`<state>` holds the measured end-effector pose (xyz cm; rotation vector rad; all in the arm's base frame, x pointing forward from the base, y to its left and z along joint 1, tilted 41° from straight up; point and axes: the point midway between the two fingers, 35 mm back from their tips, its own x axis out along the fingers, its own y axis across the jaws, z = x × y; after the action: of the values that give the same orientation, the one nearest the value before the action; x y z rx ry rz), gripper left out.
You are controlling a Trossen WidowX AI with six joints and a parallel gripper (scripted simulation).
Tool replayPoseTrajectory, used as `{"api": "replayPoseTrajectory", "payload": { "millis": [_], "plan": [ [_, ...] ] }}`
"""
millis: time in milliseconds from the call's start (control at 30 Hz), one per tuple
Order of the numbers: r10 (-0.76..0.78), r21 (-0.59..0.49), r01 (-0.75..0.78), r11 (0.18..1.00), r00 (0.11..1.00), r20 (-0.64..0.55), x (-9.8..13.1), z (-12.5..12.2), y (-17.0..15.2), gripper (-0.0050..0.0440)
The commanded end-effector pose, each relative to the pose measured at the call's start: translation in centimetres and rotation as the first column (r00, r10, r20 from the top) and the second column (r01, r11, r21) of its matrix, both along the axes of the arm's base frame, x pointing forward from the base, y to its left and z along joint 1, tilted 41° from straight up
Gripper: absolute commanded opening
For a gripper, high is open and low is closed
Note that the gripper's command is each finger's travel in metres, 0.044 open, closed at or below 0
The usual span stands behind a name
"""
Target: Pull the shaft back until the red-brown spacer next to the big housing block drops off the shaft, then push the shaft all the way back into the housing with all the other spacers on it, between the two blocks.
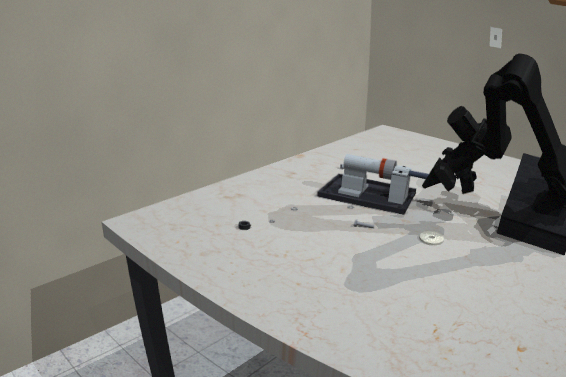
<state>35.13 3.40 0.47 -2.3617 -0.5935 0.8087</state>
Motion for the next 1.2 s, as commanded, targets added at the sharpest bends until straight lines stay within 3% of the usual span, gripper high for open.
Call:
{"api": "replayPoseTrajectory", "payload": {
  "millis": [0, 1167],
  "plan": [
    [-0.002, -0.006, 0.002, 1.0, 1.0, 0.023, 0.2, 0.58, -0.23, -0.005],
    [-0.002, -0.006, 0.002, 1.0, 1.0, 0.023, -0.06, 0.52, -0.27, -0.005]
  ]
}}
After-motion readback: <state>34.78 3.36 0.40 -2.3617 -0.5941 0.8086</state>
